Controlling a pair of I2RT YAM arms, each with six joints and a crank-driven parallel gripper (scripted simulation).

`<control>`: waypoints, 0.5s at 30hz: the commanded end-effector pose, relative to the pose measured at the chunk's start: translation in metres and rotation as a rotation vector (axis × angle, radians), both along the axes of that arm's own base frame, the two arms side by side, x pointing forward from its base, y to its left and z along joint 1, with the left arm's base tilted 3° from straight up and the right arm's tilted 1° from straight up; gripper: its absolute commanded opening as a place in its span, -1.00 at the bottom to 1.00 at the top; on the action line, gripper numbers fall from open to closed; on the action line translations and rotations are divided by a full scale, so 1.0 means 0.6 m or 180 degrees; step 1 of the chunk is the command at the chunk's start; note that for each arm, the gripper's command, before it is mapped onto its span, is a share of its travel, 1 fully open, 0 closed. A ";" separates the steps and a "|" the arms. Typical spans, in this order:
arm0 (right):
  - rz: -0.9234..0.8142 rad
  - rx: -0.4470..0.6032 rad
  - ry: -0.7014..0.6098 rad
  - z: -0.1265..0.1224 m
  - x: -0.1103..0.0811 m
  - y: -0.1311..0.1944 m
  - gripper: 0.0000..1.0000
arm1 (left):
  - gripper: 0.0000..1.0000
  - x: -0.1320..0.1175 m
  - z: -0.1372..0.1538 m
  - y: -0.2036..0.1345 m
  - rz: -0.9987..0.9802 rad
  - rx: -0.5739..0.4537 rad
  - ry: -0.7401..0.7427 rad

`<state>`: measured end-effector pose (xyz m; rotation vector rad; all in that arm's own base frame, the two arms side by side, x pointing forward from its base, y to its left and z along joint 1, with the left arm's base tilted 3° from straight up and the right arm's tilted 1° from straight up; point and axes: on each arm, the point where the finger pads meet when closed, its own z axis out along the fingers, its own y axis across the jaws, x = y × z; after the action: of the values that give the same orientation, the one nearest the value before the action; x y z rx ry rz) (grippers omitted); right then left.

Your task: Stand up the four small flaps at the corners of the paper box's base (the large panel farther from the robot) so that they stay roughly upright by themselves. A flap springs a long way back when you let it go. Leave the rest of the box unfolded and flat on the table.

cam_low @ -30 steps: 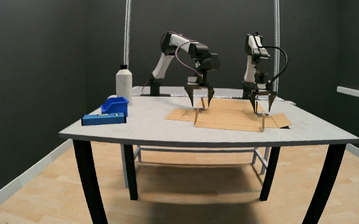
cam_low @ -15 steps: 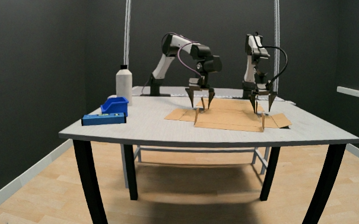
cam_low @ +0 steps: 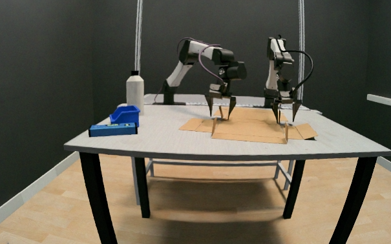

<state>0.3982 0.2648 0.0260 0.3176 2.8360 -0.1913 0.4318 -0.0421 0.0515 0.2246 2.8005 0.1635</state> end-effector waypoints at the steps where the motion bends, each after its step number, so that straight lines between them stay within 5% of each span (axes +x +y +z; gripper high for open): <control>1: -0.0010 -0.0138 0.0119 -0.023 -0.011 -0.004 0.62 | 0.62 -0.019 -0.028 0.002 -0.0006 -0.0053 0.0205; 15: 0.0003 -0.0154 0.0142 -0.026 -0.014 -0.006 0.62 | 0.62 0.004 0.033 0.008 -0.0182 -0.0425 -0.0016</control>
<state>0.3971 0.2642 0.0261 0.3220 2.8394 -0.1982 0.4294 -0.0333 0.0495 0.2405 2.8274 0.0032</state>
